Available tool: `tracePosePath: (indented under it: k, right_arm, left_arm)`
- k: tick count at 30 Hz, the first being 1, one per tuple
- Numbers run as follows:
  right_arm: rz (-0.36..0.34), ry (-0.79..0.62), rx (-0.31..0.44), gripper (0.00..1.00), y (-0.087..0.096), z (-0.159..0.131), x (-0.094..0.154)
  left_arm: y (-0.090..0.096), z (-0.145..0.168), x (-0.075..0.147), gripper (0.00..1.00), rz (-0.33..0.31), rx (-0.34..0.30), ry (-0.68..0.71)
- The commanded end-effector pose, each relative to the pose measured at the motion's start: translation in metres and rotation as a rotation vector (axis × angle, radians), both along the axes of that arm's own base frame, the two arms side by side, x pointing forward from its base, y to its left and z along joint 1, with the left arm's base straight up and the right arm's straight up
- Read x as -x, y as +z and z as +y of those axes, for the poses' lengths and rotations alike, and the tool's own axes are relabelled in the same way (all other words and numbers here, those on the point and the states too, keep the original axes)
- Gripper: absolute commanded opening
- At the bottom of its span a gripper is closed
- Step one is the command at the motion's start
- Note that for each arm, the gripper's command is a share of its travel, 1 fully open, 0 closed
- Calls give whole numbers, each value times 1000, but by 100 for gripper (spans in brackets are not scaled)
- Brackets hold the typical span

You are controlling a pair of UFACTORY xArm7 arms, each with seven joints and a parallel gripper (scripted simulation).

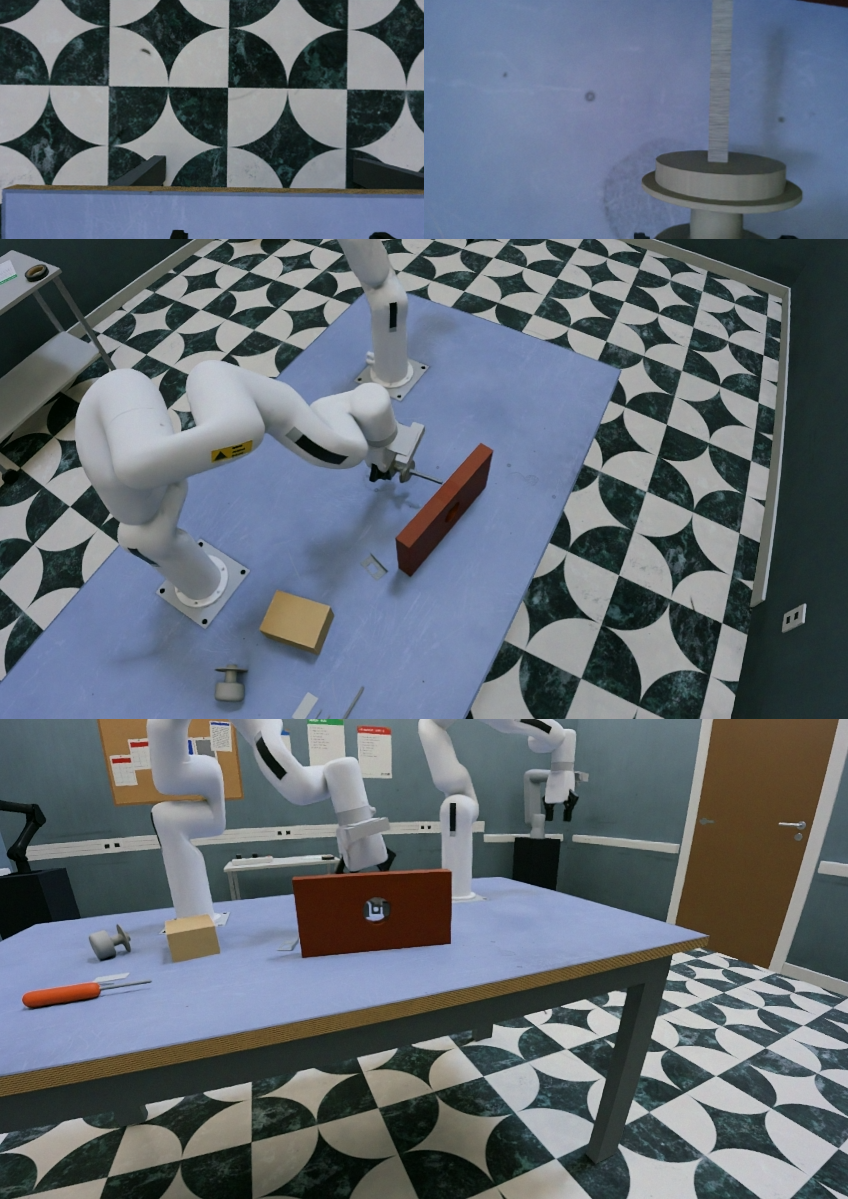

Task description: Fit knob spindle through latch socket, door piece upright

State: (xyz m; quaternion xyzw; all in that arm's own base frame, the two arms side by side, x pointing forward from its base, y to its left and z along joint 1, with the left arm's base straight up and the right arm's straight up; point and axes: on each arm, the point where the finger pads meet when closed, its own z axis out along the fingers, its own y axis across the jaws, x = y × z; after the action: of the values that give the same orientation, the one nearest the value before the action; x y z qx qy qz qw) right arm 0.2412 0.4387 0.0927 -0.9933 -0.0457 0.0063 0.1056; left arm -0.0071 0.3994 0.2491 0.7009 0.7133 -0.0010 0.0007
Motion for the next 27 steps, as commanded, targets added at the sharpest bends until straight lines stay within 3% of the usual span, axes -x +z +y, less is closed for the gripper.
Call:
tracePosePath:
  k: [1,6,27]
  right_arm:
    - [44,-168,-1,61,1,-1,-1]
    - [61,-224,-1,61,-1,-16,-6]
    - [61,-224,-1,61,-1,-16,-6]
  left_arm:
    - [1,1,0,100,0,-2,0]
    - [1,1,0,100,0,-2,0]
    - [1,1,0,100,0,-2,0]
